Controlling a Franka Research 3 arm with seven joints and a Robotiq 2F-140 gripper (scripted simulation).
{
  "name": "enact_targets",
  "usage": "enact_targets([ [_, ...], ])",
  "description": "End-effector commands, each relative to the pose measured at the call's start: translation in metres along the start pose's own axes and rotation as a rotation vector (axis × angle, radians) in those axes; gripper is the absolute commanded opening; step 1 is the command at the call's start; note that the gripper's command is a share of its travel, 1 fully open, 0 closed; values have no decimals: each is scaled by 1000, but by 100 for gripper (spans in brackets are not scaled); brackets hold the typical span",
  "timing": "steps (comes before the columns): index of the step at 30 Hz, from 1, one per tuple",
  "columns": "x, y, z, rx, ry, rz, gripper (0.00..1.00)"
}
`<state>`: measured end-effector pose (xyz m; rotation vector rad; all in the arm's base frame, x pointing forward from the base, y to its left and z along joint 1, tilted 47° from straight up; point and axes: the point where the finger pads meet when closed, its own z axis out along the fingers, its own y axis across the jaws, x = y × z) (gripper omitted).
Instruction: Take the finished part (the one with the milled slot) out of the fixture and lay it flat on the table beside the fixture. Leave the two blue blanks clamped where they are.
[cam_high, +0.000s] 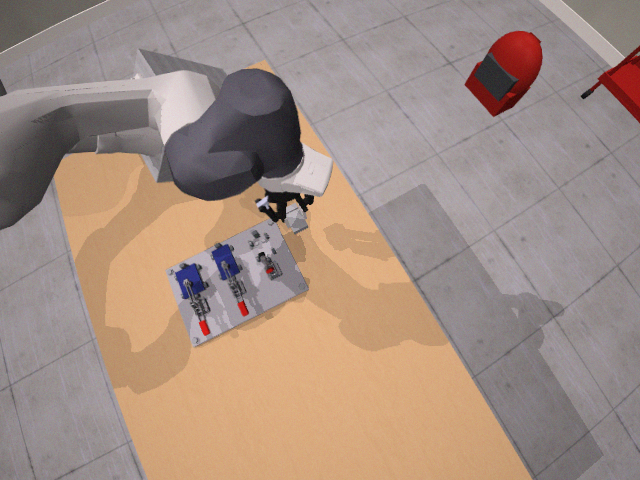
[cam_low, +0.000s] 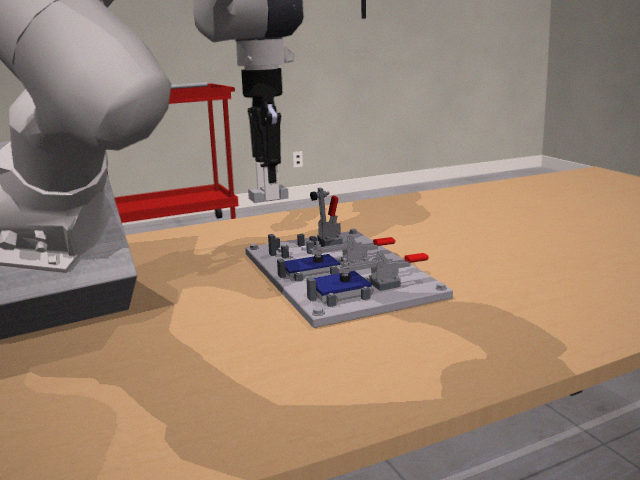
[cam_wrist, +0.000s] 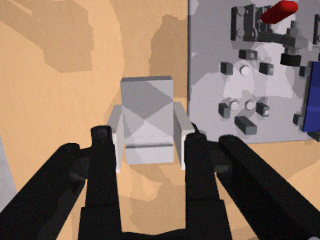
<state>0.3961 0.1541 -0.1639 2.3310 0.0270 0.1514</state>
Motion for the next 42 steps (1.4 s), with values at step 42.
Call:
enact_targets([
  [42,-1,-1,40,-1,-1,18,0],
])
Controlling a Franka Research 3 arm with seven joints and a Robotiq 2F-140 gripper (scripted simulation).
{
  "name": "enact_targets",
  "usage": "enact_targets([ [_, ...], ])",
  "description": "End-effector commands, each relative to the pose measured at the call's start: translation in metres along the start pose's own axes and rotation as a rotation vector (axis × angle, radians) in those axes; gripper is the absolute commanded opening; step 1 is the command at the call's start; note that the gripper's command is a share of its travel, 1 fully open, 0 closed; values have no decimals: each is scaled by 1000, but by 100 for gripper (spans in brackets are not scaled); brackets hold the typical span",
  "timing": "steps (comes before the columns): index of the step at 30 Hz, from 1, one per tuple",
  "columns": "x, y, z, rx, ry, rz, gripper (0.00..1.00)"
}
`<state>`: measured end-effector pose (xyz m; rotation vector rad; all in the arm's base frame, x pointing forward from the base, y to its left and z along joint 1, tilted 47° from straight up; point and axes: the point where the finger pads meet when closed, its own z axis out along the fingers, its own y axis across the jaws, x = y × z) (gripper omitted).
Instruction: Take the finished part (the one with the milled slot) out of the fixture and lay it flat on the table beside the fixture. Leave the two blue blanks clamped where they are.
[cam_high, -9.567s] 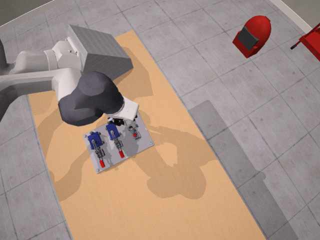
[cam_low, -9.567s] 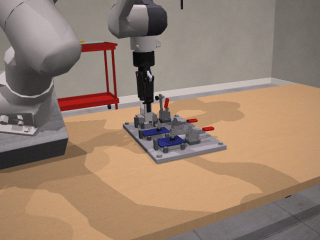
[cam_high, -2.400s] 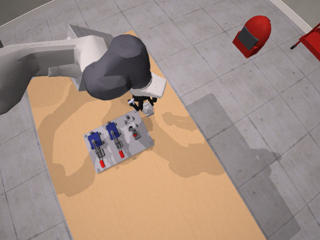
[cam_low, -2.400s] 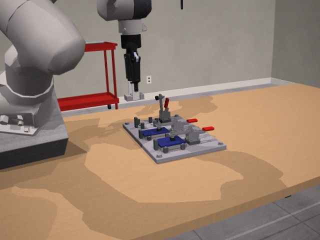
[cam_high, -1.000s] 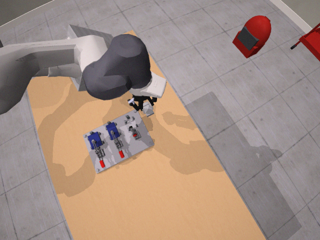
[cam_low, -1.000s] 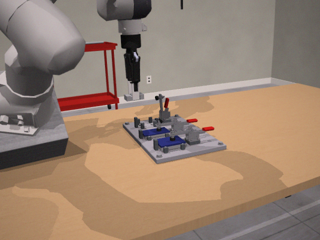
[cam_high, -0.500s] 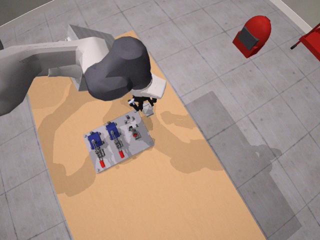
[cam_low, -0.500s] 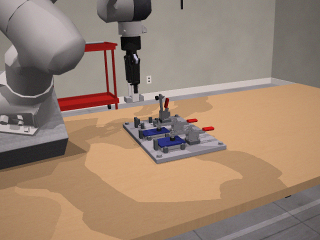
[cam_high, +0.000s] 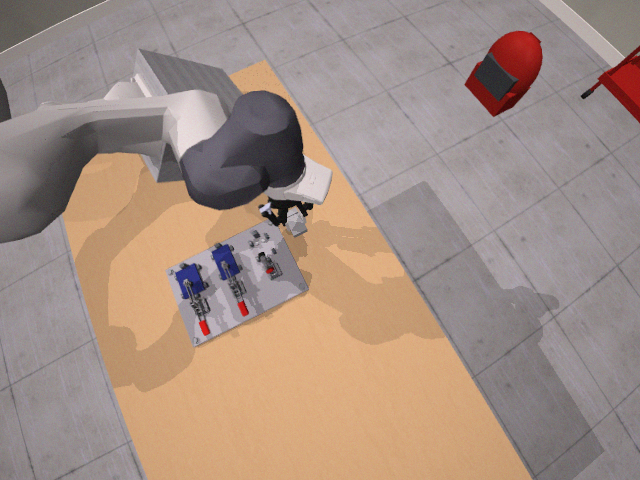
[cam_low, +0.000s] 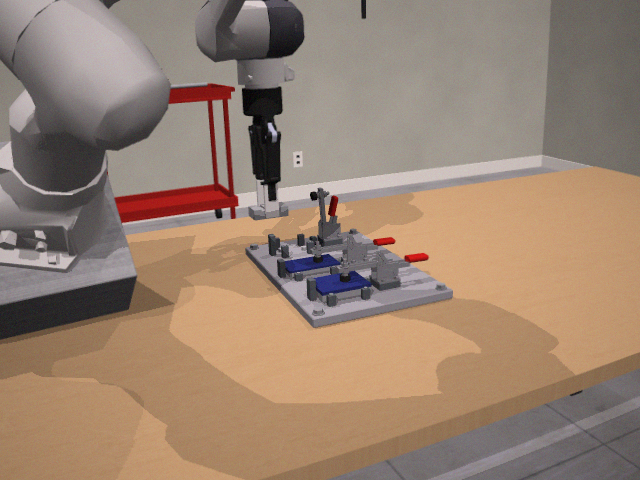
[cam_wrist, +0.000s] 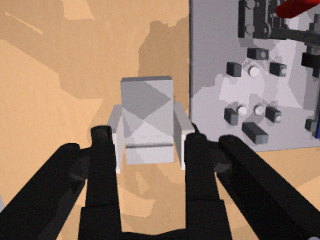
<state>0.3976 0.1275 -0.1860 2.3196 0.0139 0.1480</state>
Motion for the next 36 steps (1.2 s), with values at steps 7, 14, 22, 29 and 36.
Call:
enact_targets([
  [7,2,-4,18,12,5,10,0],
  [14,2,-5,33,12,5,10,0],
  [22,2,-5,44,12,5,10,0],
  [29,2,-5,47,12,5,10,0],
  [36,2,-5,47,12,5,10,0],
])
